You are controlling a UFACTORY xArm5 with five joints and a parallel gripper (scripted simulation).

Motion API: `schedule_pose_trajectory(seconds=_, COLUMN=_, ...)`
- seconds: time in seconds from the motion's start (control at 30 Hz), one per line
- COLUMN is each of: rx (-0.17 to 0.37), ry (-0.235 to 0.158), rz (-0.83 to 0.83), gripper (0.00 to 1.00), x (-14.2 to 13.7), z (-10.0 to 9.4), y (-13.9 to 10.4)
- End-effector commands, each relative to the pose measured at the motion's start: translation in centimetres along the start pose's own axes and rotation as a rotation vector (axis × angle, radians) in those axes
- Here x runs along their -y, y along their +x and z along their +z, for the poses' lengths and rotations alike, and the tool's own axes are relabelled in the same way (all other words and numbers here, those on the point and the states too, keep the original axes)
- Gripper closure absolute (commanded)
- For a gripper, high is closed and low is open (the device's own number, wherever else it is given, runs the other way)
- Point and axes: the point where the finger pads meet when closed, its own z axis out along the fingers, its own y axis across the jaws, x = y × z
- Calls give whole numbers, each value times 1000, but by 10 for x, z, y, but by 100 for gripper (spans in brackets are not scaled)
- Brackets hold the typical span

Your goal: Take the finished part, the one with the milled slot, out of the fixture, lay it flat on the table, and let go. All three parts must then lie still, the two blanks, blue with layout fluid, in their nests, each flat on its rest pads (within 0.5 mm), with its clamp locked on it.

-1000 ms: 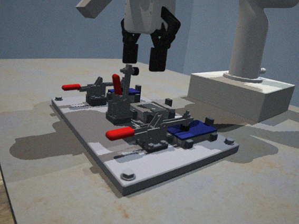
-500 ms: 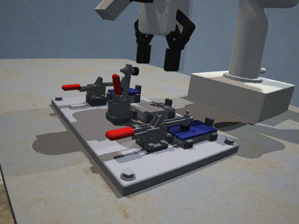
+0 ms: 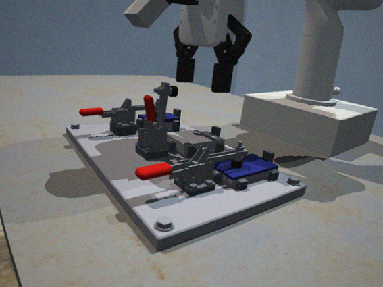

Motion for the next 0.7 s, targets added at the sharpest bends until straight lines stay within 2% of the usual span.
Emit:
schedule_pose_trajectory(seconds=0.0, rx=-3, ry=0, rz=0, gripper=0, x=0, z=3, y=1)
schedule_pose_trajectory(seconds=0.67, rx=-3, ry=0, rz=0, gripper=0, x=0, z=47, y=1)
